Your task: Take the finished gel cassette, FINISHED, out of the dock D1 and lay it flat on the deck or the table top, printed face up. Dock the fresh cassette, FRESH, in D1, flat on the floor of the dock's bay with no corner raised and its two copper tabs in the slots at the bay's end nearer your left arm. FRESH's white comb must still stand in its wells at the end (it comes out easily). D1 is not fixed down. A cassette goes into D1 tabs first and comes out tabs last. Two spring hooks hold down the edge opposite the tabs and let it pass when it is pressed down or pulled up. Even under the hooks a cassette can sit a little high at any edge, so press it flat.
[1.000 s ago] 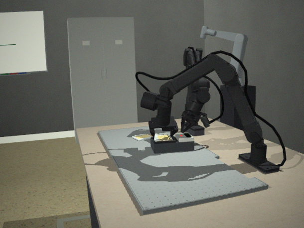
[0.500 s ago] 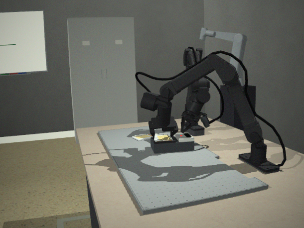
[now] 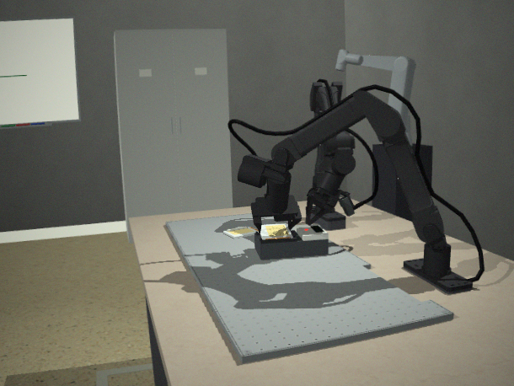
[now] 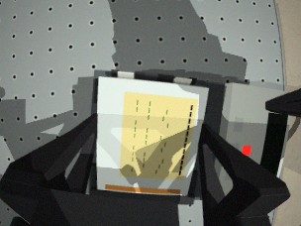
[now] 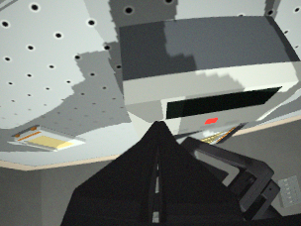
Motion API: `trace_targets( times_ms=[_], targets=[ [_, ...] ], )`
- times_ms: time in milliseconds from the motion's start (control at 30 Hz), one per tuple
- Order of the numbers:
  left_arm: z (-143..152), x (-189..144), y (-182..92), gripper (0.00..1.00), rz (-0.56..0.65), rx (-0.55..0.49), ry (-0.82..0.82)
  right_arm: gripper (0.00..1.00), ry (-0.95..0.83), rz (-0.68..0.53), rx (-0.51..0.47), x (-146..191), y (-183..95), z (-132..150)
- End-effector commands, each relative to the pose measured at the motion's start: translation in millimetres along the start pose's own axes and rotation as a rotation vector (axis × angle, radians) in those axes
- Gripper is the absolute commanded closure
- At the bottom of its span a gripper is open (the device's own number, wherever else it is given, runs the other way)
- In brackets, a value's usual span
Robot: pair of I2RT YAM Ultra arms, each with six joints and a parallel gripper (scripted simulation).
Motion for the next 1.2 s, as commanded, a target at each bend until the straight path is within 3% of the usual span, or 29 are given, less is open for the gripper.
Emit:
trace_targets(
  times_ms=[0,1167],
  targets=[
    [-3.9,-0.1,-14.8,1.0,-0.007,-0.052,0.009,1.0,-0.102,-0.098,-0.228,30.1,21.2,-54.8],
    [-7.4,-1.9,-13.6,1.0,-0.016,-0.089,0.008,1.0,-0.102,-0.098,-0.228,30.1,21.2,-54.8]
  ],
)
Point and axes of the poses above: on each arm, the point where the finger pads meet when closed, its own y axis out along the fingers, its own x axis across the jaws, z = x × y, the point moved 6 cm from there along -y, back along the fingers, and after that the axes turned 12 degrees about -y, right-handed, at the moved point
